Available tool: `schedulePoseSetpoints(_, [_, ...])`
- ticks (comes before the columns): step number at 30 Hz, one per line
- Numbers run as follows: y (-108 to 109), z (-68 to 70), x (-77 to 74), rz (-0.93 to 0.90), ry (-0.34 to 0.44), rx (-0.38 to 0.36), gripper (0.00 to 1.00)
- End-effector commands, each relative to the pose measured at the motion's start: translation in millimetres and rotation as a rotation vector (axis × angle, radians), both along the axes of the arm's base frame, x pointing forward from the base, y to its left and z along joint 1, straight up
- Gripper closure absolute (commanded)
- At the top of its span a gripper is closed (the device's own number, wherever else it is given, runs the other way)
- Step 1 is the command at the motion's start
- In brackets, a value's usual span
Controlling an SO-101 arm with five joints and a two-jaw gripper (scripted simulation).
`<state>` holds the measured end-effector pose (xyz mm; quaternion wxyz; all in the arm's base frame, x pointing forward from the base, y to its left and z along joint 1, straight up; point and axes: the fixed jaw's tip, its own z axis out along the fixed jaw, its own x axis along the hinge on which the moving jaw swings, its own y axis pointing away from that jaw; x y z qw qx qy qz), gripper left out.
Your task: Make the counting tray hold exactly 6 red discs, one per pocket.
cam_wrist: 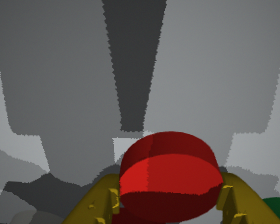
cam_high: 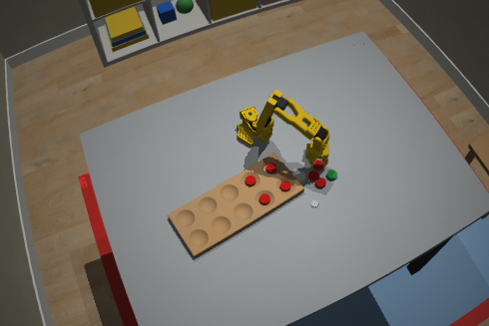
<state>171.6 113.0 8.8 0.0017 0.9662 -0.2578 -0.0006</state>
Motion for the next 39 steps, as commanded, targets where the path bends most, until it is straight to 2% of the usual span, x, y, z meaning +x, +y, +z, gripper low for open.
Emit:
schedulePoseSetpoints(1, [6.6, 11.4, 7.5, 0.003, -0.055, 0.040, 1.00])
schedulePoseSetpoints(23, [8.9, 41.2, 8.0, 0.003, -0.055, 0.040, 1.00])
schedulePoseSetpoints(39, [10.0, 47.2, 9.0, -0.001, -0.064, 0.047, 1.00])
